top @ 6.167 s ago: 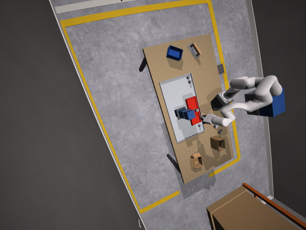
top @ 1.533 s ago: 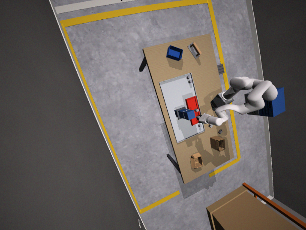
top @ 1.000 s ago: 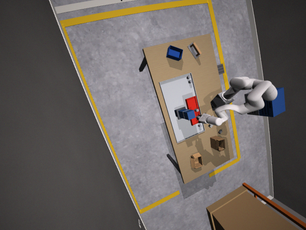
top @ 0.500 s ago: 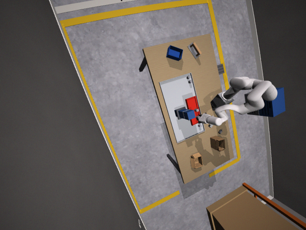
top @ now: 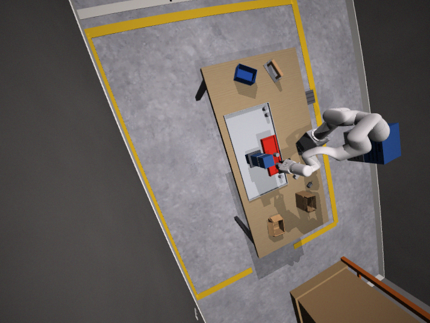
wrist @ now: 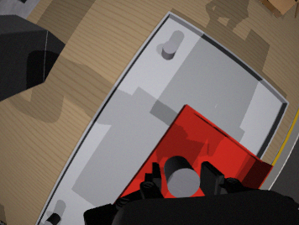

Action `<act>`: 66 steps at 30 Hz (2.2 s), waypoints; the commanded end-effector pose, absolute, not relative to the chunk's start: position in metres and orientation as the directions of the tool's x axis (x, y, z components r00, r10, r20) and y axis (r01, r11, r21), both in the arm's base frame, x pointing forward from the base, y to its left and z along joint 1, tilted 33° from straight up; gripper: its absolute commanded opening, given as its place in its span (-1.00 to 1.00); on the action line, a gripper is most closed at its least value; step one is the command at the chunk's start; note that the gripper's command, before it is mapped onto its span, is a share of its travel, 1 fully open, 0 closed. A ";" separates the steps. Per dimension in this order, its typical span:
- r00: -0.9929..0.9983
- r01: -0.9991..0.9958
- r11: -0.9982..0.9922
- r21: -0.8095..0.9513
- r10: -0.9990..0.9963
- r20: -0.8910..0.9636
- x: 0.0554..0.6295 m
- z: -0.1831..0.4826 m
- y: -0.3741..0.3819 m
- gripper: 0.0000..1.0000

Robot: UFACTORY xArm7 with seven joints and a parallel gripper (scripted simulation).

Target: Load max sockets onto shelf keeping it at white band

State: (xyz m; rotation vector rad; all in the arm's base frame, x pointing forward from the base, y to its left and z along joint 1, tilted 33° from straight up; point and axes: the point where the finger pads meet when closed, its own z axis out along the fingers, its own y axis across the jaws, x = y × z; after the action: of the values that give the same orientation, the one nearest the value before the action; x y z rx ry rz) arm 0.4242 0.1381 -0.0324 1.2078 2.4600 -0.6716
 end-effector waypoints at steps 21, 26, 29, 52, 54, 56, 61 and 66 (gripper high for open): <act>-0.592 0.802 0.535 -0.266 0.653 -0.473 0.425 -0.032 0.140 0.04; -0.592 0.802 0.535 -0.266 0.653 -0.473 0.425 -0.032 0.140 0.04; -0.592 0.802 0.535 -0.266 0.653 -0.473 0.425 -0.032 0.140 0.04; -0.592 0.802 0.535 -0.266 0.653 -0.473 0.424 -0.015 0.151 0.04; -0.592 0.802 0.535 -0.266 0.653 -0.473 0.423 -0.010 0.154 0.04; -0.592 0.802 0.535 -0.266 0.653 -0.473 0.423 -0.010 0.154 0.04; -0.592 0.802 0.535 -0.266 0.653 -0.473 0.422 0.003 0.162 0.04; -0.592 0.802 0.535 -0.266 0.653 -0.473 0.421 0.015 0.170 0.04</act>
State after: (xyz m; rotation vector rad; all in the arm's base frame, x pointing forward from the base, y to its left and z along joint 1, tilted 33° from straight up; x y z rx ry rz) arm 0.4207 0.1640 0.0075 1.2077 2.4602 -0.6706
